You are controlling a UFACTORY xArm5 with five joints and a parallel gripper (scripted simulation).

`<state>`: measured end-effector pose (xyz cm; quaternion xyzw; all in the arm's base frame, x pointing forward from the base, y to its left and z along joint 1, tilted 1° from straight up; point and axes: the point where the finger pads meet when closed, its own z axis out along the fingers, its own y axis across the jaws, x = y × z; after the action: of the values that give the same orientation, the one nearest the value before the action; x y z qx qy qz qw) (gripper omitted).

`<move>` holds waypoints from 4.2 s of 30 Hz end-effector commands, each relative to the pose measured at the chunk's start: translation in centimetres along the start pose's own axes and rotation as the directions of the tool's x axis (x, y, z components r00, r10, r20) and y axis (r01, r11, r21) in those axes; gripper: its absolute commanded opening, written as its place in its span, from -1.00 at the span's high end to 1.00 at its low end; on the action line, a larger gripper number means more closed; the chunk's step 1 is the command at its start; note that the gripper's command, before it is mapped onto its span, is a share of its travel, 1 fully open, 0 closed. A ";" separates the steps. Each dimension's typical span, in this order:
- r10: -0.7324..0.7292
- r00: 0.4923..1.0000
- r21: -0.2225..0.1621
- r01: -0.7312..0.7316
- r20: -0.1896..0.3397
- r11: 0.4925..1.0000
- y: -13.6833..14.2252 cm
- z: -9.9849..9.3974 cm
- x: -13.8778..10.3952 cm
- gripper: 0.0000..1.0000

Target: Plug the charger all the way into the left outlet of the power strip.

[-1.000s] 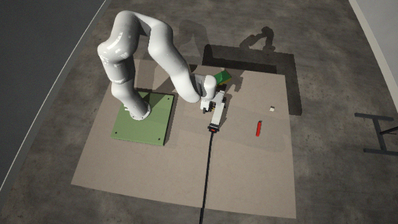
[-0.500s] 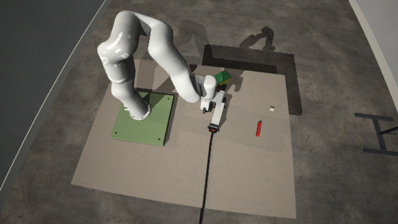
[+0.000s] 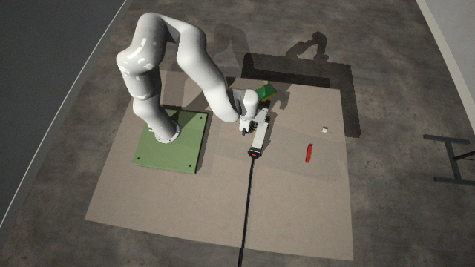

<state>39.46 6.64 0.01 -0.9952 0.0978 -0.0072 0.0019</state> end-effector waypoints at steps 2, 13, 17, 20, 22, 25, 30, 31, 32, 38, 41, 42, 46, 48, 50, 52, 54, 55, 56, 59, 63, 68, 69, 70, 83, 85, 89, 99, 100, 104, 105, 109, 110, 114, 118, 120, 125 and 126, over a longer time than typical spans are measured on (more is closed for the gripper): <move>0.000 1.000 0.001 0.000 -0.003 1.000 -0.1 -0.1 0.1 1.00; 0.000 1.000 0.001 0.000 -0.003 1.000 -0.1 -0.1 0.1 1.00; 0.000 1.000 0.001 0.000 -0.003 1.000 -0.1 -0.1 0.1 1.00; 0.000 1.000 0.001 0.000 -0.003 1.000 -0.1 -0.1 0.1 1.00; 0.000 1.000 0.001 0.000 -0.003 1.000 -0.1 -0.1 0.1 1.00; 0.000 1.000 0.001 0.000 -0.003 1.000 -0.1 -0.1 0.1 1.00; 0.000 1.000 0.001 0.000 -0.003 1.000 -0.1 -0.1 0.1 1.00; 0.000 1.000 0.001 0.000 -0.003 1.000 -0.1 -0.1 0.1 1.00; 0.000 1.000 0.001 0.000 -0.003 1.000 -0.1 -0.1 0.1 1.00; 0.000 1.000 0.001 0.000 -0.003 1.000 -0.1 -0.1 0.1 1.00; 0.000 1.000 0.001 0.000 -0.003 1.000 -0.1 -0.1 0.1 1.00; 0.000 1.000 0.001 0.000 -0.003 1.000 -0.1 -0.1 0.2 1.00; 0.000 1.000 0.001 0.000 -0.003 1.000 -0.1 -0.1 0.2 1.00; 0.000 1.000 0.001 0.000 -0.003 1.000 -0.1 -0.1 0.2 1.00; 0.000 1.000 0.001 0.000 -0.003 1.000 -0.1 -0.1 0.2 1.00; 0.000 1.000 0.001 0.000 -0.003 1.000 0.0 -0.1 0.2 1.00; 0.000 1.000 0.001 0.000 -0.003 1.000 0.0 -0.1 0.2 1.00; 0.000 1.000 0.001 0.000 -0.003 1.000 0.0 -0.1 0.3 1.00; 0.000 1.000 0.001 0.000 -0.003 1.000 0.0 -0.1 0.3 1.00; 0.000 1.000 0.001 0.000 -0.003 1.000 0.0 -0.1 0.3 1.00; 0.000 1.000 0.001 0.000 -0.003 1.000 0.0 -0.1 0.4 1.00; 0.000 1.000 0.001 0.000 -0.003 1.000 0.0 -0.1 0.5 1.00; 0.000 1.000 0.001 0.000 -0.003 1.000 0.0 -0.1 0.5 1.00; 0.000 1.000 0.001 0.000 -0.003 1.000 0.0 -0.1 0.5 1.00; 0.000 1.000 0.001 0.000 -0.004 1.000 0.0 -0.1 0.9 1.00; 0.000 1.000 0.001 0.000 -0.004 1.000 0.0 -0.1 0.9 1.00; 0.000 1.000 0.001 0.000 -0.004 1.000 0.0 -0.1 1.1 1.00; 0.000 1.000 0.001 0.000 -0.004 1.000 0.0 -0.1 1.4 1.00; 0.000 1.000 0.001 0.000 -0.004 1.000 0.0 -0.1 1.4 1.00; 0.000 1.000 0.001 0.000 -0.004 1.000 0.0 -0.1 1.5 1.00; 0.000 1.000 0.001 0.000 -0.004 1.000 0.0 -0.1 1.6 1.00; 0.000 1.000 0.001 0.000 -0.004 1.000 0.0 -0.1 1.7 1.00; 0.000 1.000 0.001 0.000 -0.004 1.000 0.0 -0.1 1.7 1.00; 0.000 1.000 0.001 0.000 -0.004 1.000 0.0 -0.1 1.8 1.00; 0.000 1.000 0.001 0.000 -0.004 1.000 0.0 -0.1 1.9 1.00; 0.000 1.000 0.001 0.000 -0.004 1.000 0.0 -0.1 2.0 1.00; 0.000 1.000 0.001 0.000 -0.004 1.000 0.0 -0.1 2.1 1.00; 0.000 1.000 0.001 0.000 -0.004 1.000 0.0 -0.1 2.2 1.00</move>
<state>41.25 6.27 -0.08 -0.9952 0.0974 -0.0057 0.0015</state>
